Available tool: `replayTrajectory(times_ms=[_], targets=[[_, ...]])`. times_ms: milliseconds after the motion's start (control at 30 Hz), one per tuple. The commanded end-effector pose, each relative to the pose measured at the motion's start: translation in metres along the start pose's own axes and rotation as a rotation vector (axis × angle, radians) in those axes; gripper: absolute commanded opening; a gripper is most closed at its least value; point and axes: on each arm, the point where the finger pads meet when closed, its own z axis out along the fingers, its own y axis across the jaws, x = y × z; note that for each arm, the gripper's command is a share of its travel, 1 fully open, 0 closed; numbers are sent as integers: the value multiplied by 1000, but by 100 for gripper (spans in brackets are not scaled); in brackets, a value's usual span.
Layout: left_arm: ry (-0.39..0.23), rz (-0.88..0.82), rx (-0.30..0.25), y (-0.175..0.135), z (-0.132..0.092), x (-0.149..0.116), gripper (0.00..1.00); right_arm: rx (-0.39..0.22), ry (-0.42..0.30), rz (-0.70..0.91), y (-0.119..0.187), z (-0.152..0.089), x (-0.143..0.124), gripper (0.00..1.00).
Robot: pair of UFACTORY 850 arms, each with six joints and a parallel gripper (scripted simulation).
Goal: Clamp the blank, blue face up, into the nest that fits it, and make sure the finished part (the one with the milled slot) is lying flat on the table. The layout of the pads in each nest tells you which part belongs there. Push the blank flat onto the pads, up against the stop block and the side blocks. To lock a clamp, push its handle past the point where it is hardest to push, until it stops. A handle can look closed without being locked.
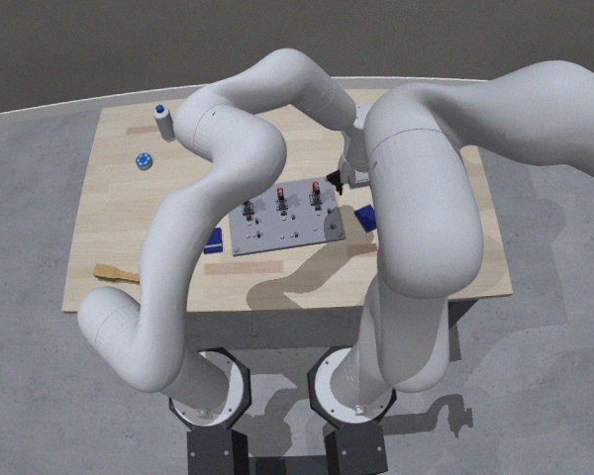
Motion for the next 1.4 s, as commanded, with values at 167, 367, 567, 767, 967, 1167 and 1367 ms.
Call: replayTrajectory(times_ms=[167,367,567,767,967,1167,1367], targets=[[5,0,-4,-42,0,-1,100,0,2,0,0,-1,0,100],[5,0,-4,-54,0,-1,100,0,2,0,0,-1,0,100],[5,0,-4,-59,0,0,100,0,2,0,0,-1,0,100],[5,0,-4,-61,0,0,100,0,2,0,0,-1,0,100],[5,0,-4,-61,0,0,100,0,2,0,0,-1,0,100],[5,0,-4,-61,0,0,100,0,2,0,0,-1,0,100],[5,-3,-4,-61,0,0,100,0,2,0,0,-1,0,100]])
